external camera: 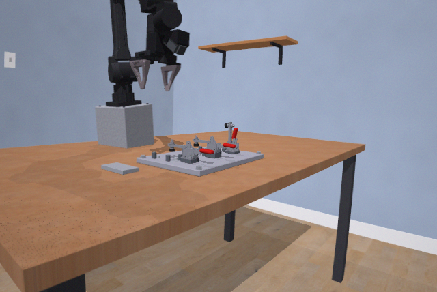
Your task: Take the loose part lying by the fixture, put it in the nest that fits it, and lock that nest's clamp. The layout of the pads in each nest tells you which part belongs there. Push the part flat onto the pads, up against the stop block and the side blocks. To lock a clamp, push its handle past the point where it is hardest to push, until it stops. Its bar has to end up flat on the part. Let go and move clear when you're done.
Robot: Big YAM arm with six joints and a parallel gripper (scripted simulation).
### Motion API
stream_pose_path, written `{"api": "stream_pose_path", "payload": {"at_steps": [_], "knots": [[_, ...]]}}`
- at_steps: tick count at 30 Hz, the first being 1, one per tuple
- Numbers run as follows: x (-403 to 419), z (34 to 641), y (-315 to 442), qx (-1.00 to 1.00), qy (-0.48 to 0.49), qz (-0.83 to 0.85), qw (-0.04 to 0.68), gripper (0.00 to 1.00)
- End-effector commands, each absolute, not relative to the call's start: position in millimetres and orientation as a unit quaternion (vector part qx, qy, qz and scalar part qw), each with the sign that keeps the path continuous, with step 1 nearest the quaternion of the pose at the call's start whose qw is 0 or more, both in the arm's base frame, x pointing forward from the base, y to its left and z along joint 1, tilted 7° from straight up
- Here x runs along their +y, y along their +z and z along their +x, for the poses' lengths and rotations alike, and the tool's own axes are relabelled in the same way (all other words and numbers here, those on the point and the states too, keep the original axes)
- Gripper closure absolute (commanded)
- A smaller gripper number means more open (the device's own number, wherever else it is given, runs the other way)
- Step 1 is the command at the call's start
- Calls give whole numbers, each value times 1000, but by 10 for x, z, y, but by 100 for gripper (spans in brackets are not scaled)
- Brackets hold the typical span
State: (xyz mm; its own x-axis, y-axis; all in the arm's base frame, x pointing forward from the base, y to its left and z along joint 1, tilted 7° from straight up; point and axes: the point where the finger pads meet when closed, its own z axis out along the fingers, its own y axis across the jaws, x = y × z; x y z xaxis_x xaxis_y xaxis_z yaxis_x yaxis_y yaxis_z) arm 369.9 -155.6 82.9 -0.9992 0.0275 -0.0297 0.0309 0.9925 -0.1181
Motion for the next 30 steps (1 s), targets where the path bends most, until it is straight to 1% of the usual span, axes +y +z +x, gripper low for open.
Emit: {"api": "stream_pose_path", "payload": {"at_steps": [1, 7, 15, 19, 21, 30], "knots": [[-1986, 3845, 968, 998, -61, -12, 21, 8], [-2486, 3817, 1023, 998, -63, -12, 21, 8], [-2764, 3800, 1053, 998, -64, -12, 20, 8], [-2824, 3796, 1059, 998, -64, -12, 20, 8], [-2725, 3743, 962, 998, -57, -19, 10, 8], [-2715, 3770, 978, 998, -60, -18, 14, 8]]}}
